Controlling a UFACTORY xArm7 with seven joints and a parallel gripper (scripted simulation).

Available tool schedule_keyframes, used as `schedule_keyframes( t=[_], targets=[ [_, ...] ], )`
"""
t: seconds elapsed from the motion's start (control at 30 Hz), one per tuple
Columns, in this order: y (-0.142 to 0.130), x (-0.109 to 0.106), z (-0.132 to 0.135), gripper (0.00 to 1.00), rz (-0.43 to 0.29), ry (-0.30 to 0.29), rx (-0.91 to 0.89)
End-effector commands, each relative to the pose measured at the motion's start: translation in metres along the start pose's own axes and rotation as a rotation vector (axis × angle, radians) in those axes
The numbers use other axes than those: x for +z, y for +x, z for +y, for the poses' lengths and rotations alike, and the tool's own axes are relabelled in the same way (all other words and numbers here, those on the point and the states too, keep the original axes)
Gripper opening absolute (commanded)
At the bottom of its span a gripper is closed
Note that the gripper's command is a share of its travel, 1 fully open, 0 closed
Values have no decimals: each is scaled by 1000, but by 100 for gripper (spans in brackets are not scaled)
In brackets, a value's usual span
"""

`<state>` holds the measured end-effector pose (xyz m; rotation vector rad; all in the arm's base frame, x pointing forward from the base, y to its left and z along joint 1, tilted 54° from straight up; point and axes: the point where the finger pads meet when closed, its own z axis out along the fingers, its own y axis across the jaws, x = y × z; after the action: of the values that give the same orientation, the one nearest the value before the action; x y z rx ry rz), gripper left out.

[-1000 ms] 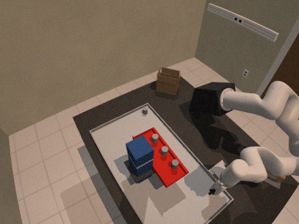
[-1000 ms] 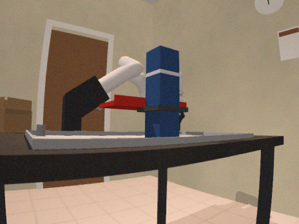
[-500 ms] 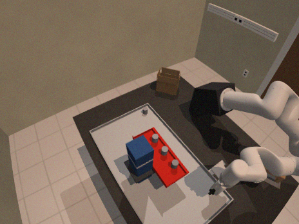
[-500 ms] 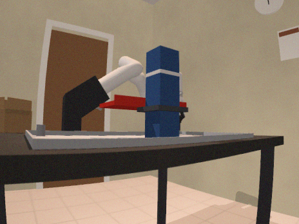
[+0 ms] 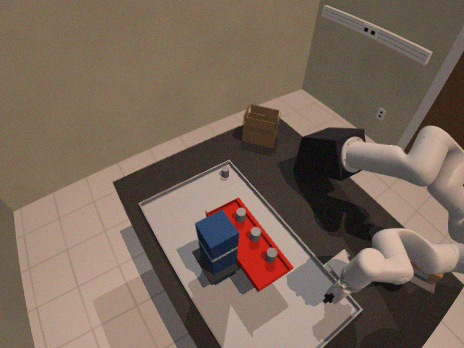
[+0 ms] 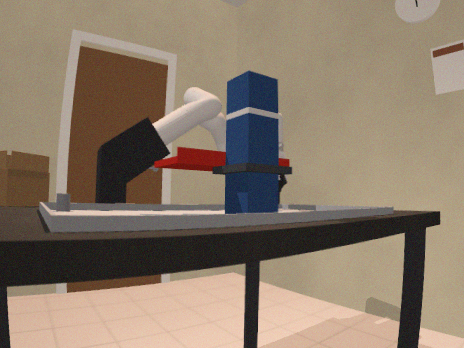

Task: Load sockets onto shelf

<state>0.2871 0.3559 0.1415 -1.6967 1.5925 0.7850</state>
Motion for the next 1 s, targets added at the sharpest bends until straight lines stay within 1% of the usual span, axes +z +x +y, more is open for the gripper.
schedule_keyframes(
  t=[0.0, 0.8, 0.83, 0.97],
  targets=[
    [0, -1, -1, 0, -1, 3, 1],
    [0, 1, -1, 0, -1, 3, 1],
    [0, 1, -1, 52, -1, 3, 1],
    [0, 1, -1, 52, -1, 3, 1]
  ],
)
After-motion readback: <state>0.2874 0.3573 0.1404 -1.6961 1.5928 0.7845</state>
